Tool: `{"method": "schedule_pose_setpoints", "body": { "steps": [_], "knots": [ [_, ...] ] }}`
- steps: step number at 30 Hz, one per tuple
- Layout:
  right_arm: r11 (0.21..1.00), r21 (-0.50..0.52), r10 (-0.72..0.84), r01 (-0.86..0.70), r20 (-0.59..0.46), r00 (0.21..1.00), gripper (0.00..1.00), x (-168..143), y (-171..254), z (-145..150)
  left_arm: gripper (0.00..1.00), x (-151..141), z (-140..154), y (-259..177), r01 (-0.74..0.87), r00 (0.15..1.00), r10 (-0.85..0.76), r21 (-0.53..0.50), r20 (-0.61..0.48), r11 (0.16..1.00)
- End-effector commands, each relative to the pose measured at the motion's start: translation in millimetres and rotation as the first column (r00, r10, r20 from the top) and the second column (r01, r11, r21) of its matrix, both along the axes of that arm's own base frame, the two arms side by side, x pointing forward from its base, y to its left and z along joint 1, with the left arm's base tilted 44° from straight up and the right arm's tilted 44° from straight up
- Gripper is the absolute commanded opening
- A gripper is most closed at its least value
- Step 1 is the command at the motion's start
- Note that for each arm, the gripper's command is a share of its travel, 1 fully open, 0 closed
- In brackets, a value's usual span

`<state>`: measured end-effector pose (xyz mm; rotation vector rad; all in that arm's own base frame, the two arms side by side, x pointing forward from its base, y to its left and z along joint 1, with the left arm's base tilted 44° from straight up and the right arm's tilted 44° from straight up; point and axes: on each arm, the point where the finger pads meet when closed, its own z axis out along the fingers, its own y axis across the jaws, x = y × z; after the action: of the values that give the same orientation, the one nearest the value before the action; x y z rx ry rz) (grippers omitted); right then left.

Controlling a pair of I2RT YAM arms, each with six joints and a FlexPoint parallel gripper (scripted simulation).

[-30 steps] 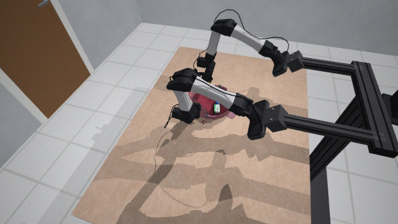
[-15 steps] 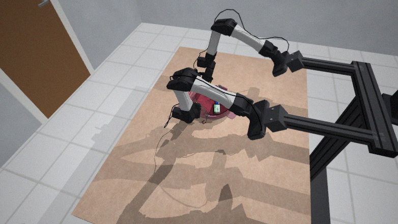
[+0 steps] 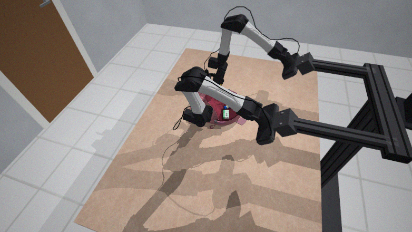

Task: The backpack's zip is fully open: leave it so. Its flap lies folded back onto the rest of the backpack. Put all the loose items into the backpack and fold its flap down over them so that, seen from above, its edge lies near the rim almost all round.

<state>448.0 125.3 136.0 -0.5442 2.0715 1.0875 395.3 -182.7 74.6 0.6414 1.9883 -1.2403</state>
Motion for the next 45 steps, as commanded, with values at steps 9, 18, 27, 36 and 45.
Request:
{"method": "schedule_pose_setpoints", "body": {
  "steps": [9,18,27,36,45],
  "knots": [
    [1.0,0.001,0.022,-0.023,0.191,0.981,0.0,-19.6,6.1,21.7,0.0,-13.3,18.8,-5.5,0.012,0.969,-0.01,-0.006,0.247,1.0],
    [1.0,-0.002,0.022,-0.022,0.263,0.964,0.0,-32.9,4.1,19.8,0.0,-28.6,-6.9,-5.0,0.018,0.956,-0.017,0.0,0.292,1.0],
    [1.0,-0.006,0.025,-0.025,0.325,0.945,0.0,-39.5,0.6,18.4,0.0,-53.2,-19.1,-2.1,0.03,0.853,-0.029,0.007,0.52,1.0],
    [1.0,-0.008,0.029,-0.028,0.393,0.919,0.0,-51.0,0.5,10.1,0.0,-47.0,-19.4,-3.0,0.026,0.857,-0.025,0.005,0.514,1.0],
    [0.999,-0.016,0.038,-0.035,0.537,0.843,0.0,-82.4,-6.1,-34.5,0.0,-51.5,-11.5,3.4,0.03,0.851,-0.026,0.001,0.524,1.0]
  ]
}}
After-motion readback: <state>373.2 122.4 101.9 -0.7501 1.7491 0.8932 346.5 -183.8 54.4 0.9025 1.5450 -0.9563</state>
